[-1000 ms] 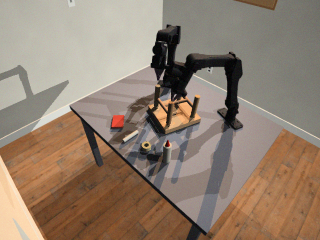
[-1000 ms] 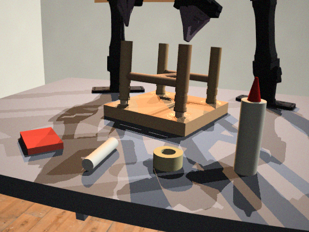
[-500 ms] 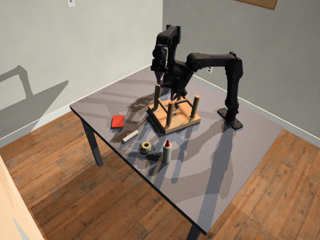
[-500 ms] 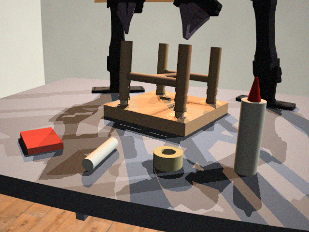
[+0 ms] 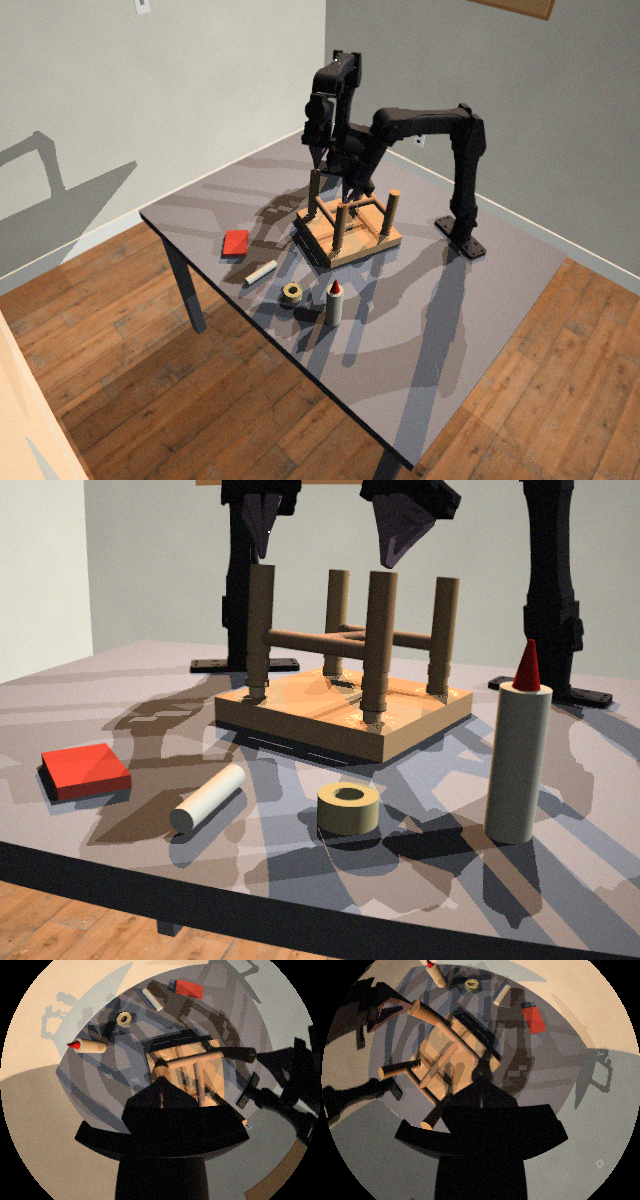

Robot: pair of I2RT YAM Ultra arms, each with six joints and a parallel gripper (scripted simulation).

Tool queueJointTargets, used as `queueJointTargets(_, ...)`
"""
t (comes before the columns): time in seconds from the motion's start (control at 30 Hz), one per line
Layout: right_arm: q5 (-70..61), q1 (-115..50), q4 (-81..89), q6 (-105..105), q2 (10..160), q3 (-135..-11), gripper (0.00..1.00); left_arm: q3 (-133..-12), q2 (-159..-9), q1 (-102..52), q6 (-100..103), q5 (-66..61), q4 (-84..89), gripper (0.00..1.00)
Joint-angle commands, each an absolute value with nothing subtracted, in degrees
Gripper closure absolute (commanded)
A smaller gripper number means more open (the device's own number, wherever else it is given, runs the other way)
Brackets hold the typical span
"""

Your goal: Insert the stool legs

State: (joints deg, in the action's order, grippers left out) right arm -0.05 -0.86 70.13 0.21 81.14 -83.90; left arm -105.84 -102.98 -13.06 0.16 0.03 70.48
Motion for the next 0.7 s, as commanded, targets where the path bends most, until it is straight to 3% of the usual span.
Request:
queueJointTargets(0.0,-0.11,-0.57,69.05,0.34,79.71,-84.34,1.0,-101.67,-103.67,-13.02,0.11,0.04,68.08,1.0)
queueJointTargets(0.23,-0.04,-0.84,71.8,0.22,82.22,-81.97,1.0,-106.52,-101.09,-12.93,-0.05,-0.1,69.55,1.0)
queueJointTargets(0.67,0.04,-0.95,74.37,0.08,83.77,-79.83,1.0,-101.21,-105.21,-13.03,0.15,-0.06,74.27,1.0)
